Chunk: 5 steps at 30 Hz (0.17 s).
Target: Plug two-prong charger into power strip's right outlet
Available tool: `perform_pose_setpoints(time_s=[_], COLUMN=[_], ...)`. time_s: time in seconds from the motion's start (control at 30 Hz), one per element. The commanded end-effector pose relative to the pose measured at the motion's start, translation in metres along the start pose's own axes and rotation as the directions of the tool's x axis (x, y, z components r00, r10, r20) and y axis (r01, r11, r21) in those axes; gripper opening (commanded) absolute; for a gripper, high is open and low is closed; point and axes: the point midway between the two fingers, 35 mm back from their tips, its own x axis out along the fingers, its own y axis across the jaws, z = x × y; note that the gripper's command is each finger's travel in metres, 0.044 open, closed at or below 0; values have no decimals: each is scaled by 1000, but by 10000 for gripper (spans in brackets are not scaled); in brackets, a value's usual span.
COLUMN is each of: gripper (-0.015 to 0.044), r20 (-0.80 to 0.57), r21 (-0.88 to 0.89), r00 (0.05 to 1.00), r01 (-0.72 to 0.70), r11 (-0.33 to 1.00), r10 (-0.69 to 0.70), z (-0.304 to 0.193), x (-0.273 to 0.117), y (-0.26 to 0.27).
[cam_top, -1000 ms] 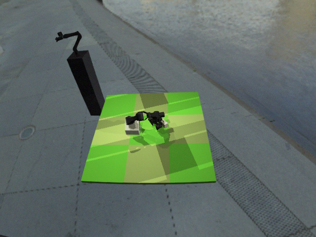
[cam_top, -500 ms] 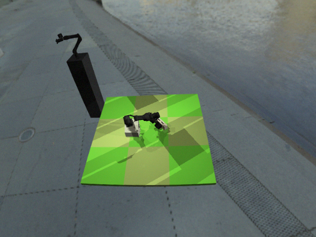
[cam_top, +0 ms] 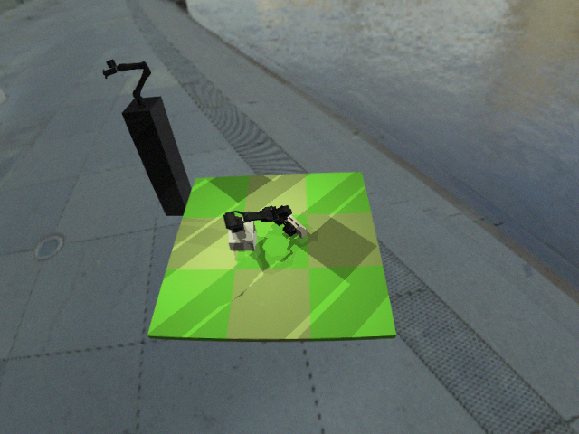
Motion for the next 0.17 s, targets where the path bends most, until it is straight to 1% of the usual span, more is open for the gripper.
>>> perform_pose_setpoints(time_s=[0.0,0.13], gripper=[440,440], r20=[5,5], r21=[-3,-3], r00=[1000,1000], r01=[-1,-1], r11=[1000,1000], r10=[1,1], z=[1,1], x=[0,0], y=[0,0])
